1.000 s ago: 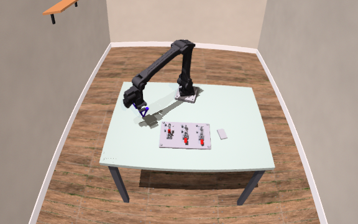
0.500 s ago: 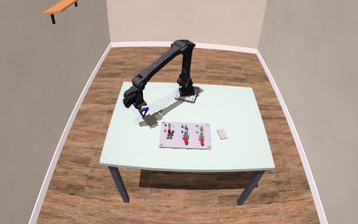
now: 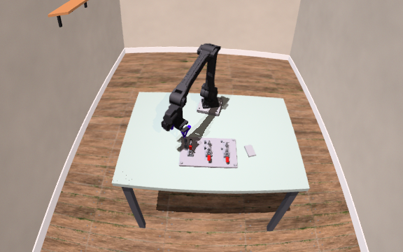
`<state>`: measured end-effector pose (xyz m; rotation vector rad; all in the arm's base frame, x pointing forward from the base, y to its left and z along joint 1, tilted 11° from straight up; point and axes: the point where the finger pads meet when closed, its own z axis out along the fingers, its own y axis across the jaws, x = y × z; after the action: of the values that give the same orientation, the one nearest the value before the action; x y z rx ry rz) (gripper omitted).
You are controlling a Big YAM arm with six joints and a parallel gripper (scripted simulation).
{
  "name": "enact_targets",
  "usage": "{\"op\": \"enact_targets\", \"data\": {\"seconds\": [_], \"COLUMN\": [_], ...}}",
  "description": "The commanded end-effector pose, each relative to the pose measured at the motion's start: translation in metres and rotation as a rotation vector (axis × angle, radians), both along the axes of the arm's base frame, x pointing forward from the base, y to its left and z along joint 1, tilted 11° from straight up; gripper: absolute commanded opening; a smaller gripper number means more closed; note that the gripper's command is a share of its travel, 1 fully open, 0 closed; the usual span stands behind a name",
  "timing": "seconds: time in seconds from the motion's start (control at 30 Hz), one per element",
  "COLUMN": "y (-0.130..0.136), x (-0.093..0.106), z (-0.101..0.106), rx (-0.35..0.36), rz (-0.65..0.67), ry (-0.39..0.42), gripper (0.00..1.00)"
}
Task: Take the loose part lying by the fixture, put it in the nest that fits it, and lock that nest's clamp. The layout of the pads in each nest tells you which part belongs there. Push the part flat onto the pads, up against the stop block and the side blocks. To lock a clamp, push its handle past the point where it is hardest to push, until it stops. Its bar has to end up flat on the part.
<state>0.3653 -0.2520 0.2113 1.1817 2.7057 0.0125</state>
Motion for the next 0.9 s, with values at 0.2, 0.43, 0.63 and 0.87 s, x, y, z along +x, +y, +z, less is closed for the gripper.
{"op": "enact_targets", "data": {"seconds": [0.2, 0.43, 0.63, 0.87], "y": [0.147, 0.24, 0.291, 0.295], "x": [0.023, 0.012, -0.005, -0.006], "z": [0.02, 0.024, 0.026, 0.03], "rx": [-0.048, -0.087, -0.114, -0.122], "rz": [0.267, 0.472, 0.594, 0.602], "ry": [0.023, 0.037, 0.041, 0.03], "gripper": [1.0, 1.0, 1.0, 1.0]}}
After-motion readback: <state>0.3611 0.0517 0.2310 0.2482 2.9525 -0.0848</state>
